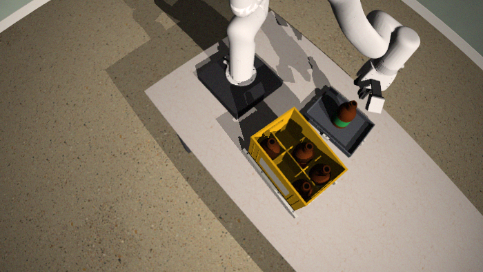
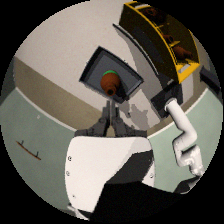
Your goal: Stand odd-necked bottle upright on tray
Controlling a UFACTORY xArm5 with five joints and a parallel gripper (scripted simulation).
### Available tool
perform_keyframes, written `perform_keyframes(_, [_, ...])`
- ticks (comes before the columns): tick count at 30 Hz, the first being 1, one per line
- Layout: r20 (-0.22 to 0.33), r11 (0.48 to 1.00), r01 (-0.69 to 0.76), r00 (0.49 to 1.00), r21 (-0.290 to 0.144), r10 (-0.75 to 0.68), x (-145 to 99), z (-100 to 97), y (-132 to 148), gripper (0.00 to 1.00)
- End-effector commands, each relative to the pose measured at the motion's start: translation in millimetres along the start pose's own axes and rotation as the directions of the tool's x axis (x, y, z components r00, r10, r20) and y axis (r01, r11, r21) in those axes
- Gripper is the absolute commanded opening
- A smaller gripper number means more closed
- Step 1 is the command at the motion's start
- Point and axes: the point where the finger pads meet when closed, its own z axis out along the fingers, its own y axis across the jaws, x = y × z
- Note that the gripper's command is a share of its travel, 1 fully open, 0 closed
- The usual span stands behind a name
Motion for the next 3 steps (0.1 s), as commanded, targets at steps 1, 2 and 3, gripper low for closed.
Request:
perform_keyframes(1, [-0.001,1.0,0.0,1.0,0.004,0.0,0.3,-1.6,-0.9,0.0])
perform_keyframes(2, [-0.001,1.0,0.0,1.0,0.004,0.0,0.3,-1.6,-0.9,0.0])
perform_keyframes(3, [-0.001,1.0,0.0,1.0,0.004,0.0,0.3,-1.6,-0.9,0.0])
